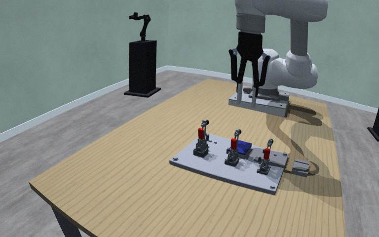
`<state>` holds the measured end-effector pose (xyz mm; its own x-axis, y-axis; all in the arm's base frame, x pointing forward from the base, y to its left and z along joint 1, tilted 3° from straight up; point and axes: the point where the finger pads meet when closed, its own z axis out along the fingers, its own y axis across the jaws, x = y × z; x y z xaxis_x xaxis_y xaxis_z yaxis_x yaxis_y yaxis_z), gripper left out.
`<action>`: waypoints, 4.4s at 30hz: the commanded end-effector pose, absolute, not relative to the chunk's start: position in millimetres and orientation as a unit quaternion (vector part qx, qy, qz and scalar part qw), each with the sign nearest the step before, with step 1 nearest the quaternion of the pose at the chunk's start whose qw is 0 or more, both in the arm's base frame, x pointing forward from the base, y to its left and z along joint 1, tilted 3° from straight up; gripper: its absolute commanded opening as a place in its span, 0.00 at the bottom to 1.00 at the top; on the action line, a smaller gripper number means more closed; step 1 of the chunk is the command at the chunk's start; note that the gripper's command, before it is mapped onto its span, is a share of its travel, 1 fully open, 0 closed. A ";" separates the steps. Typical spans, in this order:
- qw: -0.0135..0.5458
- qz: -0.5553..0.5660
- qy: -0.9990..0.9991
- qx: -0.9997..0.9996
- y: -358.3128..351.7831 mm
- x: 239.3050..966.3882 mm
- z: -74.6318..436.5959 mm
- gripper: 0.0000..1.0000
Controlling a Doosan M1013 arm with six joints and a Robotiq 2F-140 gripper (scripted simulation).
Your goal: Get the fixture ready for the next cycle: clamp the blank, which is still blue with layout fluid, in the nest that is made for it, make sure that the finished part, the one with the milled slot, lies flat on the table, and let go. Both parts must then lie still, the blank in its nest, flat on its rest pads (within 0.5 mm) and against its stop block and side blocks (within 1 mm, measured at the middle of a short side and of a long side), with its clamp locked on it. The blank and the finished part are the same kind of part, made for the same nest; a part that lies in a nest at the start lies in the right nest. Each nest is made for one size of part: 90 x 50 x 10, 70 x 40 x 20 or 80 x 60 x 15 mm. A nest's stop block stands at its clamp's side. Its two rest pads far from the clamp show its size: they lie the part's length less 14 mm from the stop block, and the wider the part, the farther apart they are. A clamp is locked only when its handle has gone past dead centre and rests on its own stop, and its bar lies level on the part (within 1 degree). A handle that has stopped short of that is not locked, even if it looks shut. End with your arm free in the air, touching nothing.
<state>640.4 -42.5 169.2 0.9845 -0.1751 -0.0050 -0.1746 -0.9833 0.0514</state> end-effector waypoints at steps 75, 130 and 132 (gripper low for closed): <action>0.025 -0.005 -0.088 0.996 -61.9 724.0 83.1 0.28; 0.025 -0.005 -0.088 0.996 -63.2 723.6 54.8 0.00; 0.025 -0.005 -0.088 0.996 -63.2 723.6 54.8 0.00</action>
<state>723.6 -63.3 54.7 0.9845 -0.1751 -0.0049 -0.1746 -0.9833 0.0514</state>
